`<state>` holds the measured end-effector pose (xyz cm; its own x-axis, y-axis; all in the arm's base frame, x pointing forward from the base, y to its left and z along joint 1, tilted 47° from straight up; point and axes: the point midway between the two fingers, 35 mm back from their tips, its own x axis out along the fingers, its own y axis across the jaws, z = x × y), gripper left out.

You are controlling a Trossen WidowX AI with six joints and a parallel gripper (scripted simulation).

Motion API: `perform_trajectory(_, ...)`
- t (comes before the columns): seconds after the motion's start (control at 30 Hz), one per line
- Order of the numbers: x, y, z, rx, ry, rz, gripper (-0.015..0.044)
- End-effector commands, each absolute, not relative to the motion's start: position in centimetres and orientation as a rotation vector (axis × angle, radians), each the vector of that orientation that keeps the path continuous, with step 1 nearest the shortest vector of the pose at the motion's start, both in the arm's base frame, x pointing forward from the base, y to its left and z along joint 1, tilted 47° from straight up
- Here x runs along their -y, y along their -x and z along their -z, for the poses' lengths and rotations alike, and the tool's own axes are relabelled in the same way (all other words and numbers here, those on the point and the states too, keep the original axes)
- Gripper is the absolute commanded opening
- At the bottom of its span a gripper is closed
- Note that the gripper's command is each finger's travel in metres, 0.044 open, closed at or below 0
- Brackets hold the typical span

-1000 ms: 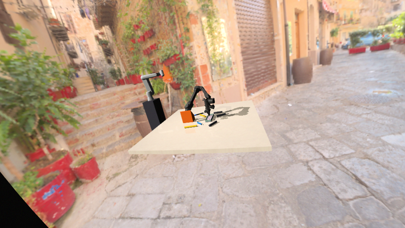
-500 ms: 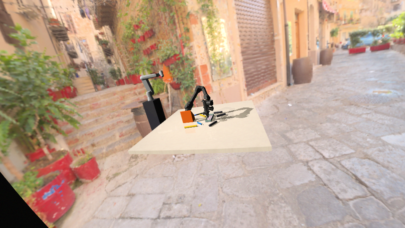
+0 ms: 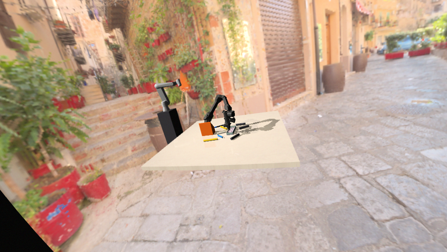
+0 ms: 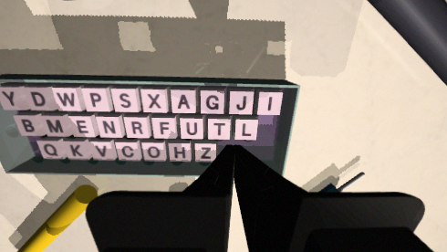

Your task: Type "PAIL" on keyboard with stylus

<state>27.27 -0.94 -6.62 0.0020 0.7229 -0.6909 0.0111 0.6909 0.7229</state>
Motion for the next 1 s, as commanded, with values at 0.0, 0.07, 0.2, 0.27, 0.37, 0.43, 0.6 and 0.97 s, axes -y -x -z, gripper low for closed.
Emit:
perform_trajectory(0.0,-0.4,-25.1,5.2,-1.484,-0.64,-0.624,0.0)
perform_trajectory(0.07,-0.7,-24.5,4.9,-1.484,-0.64,-0.624,0.0)
perform_trajectory(0.2,-0.7,-24.5,4.9,-1.484,-0.64,-0.624,0.0)
perform_trajectory(0.27,-0.7,-24.5,4.9,-1.484,-0.64,-0.624,0.0)
perform_trajectory(0.37,-0.7,-24.5,4.9,-1.484,-0.64,-0.624,0.0)
perform_trajectory(0.43,-0.7,-24.5,4.9,-1.484,-0.64,-0.624,0.0)
perform_trajectory(0.6,-4.0,-24.9,1.4,-1.485,-0.639,-0.62,0.0)
perform_trajectory(0.97,-6.4,-24.6,-1.0,-1.485,-0.644,-0.627,0.0)
